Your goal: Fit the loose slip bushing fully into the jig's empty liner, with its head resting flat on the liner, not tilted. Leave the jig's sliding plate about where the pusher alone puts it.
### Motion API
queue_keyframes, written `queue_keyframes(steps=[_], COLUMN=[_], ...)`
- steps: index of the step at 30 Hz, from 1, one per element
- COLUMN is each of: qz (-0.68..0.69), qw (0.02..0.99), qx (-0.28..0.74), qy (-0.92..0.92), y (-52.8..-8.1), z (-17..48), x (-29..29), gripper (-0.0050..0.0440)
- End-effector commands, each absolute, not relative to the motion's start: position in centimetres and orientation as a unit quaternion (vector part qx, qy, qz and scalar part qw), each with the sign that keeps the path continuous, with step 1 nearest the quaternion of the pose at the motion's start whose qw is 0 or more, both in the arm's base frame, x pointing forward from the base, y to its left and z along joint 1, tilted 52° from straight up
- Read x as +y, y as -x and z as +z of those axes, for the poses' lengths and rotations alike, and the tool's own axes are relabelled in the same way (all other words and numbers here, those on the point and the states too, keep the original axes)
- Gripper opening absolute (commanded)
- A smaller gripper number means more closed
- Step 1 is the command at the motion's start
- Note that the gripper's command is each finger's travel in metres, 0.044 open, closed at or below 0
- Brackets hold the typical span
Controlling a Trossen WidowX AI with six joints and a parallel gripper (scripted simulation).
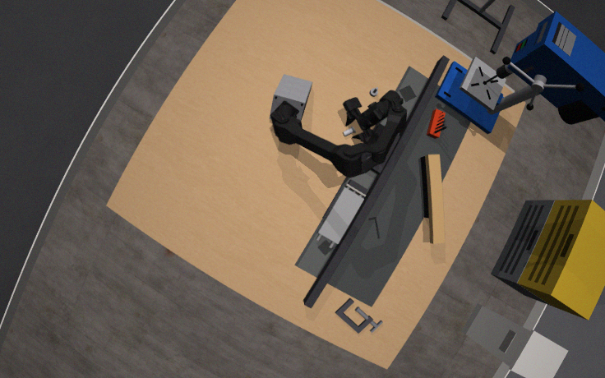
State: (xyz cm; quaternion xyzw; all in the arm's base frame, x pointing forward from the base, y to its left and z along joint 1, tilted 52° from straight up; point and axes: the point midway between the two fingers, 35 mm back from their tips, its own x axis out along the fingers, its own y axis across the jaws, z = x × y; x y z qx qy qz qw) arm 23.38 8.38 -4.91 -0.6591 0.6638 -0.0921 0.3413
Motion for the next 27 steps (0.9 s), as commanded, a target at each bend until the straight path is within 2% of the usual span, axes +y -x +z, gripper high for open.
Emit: queue_keyframes(steps=[1,11,20,27], qz=[-0.092,-0.093,-0.093,-0.093], qw=[0.341,0.35,0.35,0.35], qx=[0.663,0.661,0.661,0.661], qy=[0.66,0.657,0.657,0.657], y=[-23.55,-23.71,-23.71,-23.71], z=[-5.06,-4.84,-4.84,-4.84], x=[8.07,8.41,8.41,8.41], gripper=[0.0185,0.0173,0.0113,0.0112])
